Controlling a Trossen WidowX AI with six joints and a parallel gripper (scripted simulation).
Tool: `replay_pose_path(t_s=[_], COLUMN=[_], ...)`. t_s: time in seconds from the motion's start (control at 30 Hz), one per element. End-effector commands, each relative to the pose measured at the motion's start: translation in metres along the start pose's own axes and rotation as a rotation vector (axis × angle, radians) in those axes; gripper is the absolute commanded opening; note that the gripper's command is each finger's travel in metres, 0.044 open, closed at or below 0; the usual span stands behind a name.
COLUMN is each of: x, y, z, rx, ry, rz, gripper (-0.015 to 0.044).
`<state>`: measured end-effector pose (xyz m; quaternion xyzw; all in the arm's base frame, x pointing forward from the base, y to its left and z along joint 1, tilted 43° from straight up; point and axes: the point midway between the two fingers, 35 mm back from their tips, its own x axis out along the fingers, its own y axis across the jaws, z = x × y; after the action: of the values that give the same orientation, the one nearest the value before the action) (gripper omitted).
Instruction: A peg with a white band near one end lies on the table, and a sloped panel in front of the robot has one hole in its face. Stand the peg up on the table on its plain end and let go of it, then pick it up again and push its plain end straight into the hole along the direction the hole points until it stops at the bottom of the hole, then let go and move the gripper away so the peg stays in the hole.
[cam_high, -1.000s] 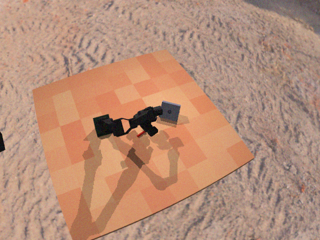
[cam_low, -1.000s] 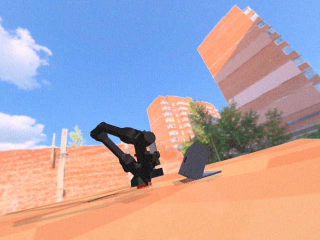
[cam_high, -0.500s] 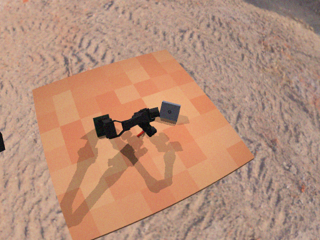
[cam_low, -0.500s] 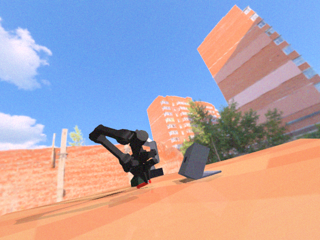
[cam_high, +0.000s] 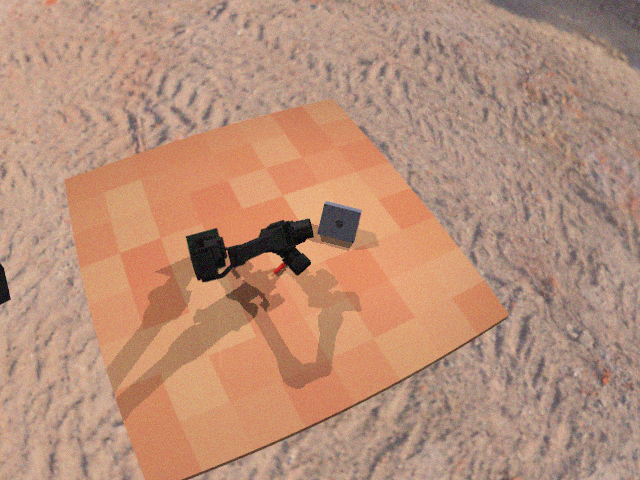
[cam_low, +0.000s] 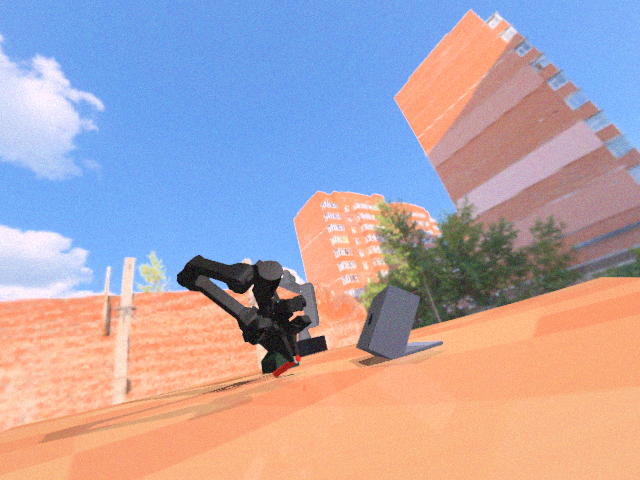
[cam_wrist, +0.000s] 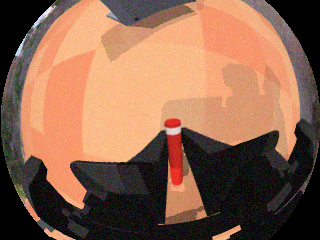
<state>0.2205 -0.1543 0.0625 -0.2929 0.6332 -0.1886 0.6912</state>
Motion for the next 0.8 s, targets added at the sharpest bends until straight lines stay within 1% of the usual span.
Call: replay_pose_path(t_s=[0.0,0.77], x=[-0.002,-0.015], y=[0.000,0.000], z=[-0.002,-0.011], rx=[-0.001,-0.003], ry=[-0.038,-0.237], rz=[0.002,0.002], gripper=[0.0050,0.0050])
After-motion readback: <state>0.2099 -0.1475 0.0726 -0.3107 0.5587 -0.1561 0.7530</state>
